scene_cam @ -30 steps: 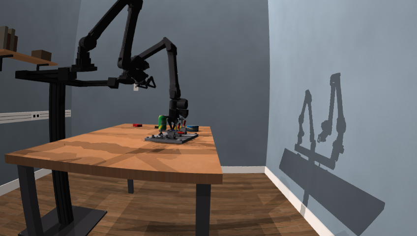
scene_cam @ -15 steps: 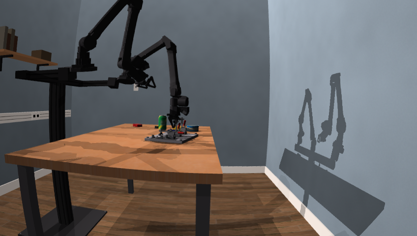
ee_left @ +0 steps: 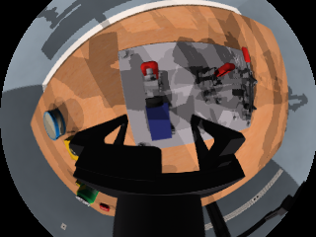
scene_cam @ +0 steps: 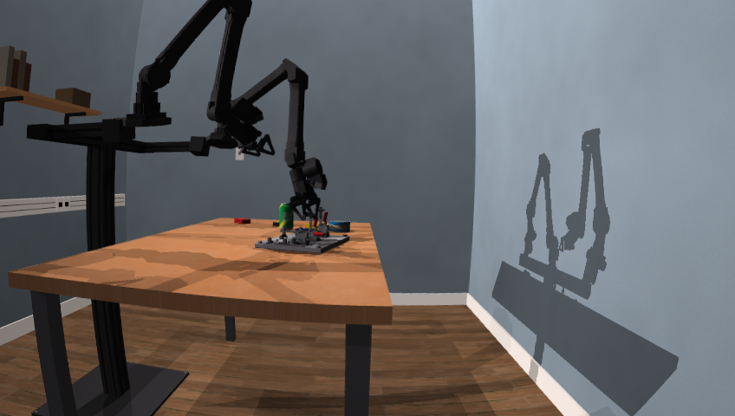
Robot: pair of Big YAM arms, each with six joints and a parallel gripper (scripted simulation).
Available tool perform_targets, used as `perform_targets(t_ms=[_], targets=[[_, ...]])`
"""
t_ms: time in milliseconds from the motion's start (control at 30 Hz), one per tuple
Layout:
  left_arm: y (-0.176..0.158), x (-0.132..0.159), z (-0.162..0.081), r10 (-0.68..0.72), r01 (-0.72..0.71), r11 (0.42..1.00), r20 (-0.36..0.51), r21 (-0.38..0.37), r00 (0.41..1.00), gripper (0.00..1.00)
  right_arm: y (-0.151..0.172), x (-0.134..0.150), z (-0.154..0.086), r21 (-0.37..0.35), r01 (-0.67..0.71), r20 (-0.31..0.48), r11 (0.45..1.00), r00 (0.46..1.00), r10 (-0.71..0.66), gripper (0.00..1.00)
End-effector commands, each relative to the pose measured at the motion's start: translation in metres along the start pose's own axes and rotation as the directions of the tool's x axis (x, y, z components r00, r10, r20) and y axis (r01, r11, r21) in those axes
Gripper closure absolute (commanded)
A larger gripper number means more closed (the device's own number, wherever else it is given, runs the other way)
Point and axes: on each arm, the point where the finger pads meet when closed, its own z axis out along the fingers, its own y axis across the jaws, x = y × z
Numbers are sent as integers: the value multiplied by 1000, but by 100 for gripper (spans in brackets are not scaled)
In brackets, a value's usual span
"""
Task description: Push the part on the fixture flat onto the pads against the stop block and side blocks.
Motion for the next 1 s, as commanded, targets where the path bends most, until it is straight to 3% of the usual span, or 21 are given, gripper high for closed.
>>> perform_targets(t_ms=[0,333,567,967], targets=[[1,2,-8,80,-82,997,124,6,989,0,0,-2,2,-1,1,7,1000,1000,-1,0],[-3,22,-23,122,-129,992,241,11,963,0,0,-2,2,-1,1,7,1000,1000,-1,0],[-2,7,-30,101,-109,994,278,11,955,0,0,-2,2,-1,1,7,1000,1000,-1,0],[-2,7,-30,101,-109,994,278,11,955,0,0,-2,2,-1,1,7,1000,1000,-1,0]])
